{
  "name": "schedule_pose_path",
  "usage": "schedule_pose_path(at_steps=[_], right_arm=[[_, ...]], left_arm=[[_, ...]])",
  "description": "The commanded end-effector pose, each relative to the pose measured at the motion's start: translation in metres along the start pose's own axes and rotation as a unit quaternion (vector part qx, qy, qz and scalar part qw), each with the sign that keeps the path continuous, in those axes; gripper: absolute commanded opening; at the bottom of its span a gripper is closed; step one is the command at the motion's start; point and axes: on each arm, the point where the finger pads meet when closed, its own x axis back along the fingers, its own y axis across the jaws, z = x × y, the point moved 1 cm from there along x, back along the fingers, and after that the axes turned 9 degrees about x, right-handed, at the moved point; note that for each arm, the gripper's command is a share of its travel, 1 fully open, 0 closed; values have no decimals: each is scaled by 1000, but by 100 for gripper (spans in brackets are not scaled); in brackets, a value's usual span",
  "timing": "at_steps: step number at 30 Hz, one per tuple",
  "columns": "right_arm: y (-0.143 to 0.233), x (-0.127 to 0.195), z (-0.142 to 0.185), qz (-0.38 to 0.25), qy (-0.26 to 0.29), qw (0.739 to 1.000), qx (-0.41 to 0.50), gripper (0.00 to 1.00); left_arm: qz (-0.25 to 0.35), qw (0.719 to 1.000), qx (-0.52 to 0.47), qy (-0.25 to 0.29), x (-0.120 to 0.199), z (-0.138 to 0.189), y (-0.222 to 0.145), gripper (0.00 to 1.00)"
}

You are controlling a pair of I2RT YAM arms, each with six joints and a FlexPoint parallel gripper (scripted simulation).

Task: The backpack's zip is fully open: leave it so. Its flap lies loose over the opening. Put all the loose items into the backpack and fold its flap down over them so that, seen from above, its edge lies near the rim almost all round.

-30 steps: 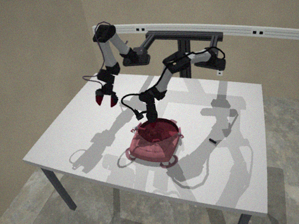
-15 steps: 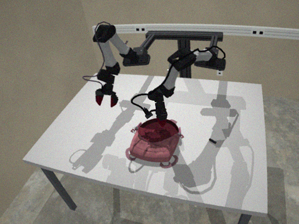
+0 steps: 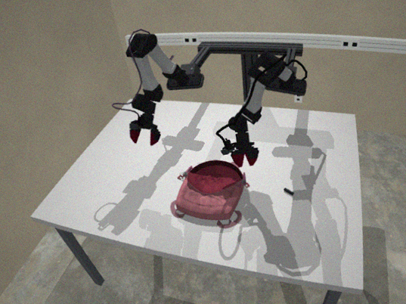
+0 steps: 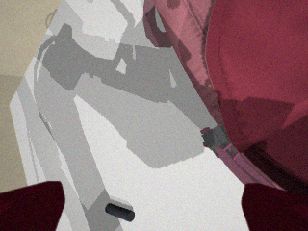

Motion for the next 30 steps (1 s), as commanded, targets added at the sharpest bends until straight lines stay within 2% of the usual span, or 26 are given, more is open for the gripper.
schedule_pose_path(at_steps=[1,10,12,24,30], right_arm=[[-1,0,-3,-1,-4,1000,3,90],[-1,0,-3,-1,-4,1000,3,90],[-1,0,-3,-1,-4,1000,3,90],[-1,0,-3,-1,-4,1000,3,90],[-1,0,-3,-1,-4,1000,3,90]], left_arm=[[17,993,104,-47,4,-10,33,90],[52,970,231,-55,9,37,91,90],[52,970,231,-55,9,37,91,90],[97,913,392,-62,12,97,171,90],[110,912,391,-50,14,101,155,90]])
